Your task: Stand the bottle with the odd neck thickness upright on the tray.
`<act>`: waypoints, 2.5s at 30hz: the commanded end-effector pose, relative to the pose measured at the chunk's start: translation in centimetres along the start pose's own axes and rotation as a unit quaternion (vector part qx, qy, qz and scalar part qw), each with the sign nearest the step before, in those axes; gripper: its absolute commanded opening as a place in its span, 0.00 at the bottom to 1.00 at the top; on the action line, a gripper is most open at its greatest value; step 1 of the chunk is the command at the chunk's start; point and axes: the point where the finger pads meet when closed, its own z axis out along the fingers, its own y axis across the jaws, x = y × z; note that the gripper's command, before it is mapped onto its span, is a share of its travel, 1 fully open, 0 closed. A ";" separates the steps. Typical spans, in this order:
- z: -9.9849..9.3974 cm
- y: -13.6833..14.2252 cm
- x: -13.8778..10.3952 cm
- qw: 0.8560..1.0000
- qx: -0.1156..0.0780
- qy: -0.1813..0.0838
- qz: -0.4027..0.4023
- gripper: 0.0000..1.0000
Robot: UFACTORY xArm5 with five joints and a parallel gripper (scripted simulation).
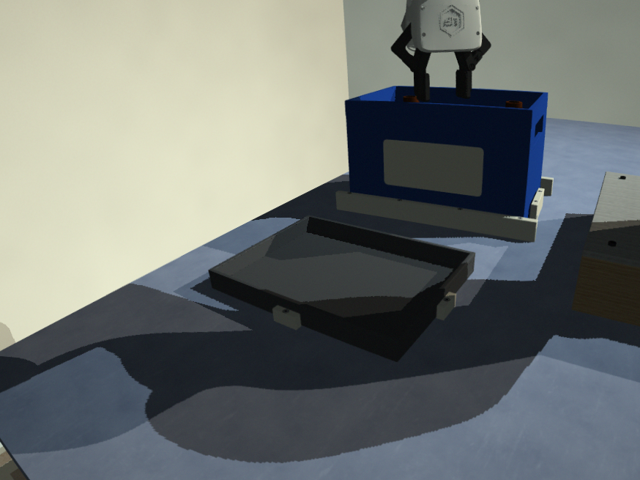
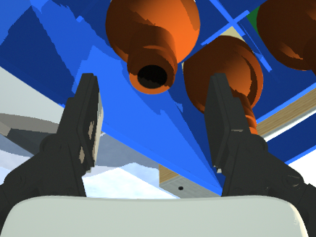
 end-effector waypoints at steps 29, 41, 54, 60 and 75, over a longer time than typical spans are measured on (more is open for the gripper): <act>2.9 -0.1 0.1 1.000 0.001 0.002 0.000 0.65; 3.3 -0.1 0.1 1.000 0.001 0.002 0.000 0.65; 3.3 -0.1 0.1 1.000 0.001 0.002 0.000 0.65; 3.3 -0.1 0.1 1.000 0.001 0.002 0.000 0.00; 3.3 -0.1 0.1 1.000 0.001 0.002 0.000 0.00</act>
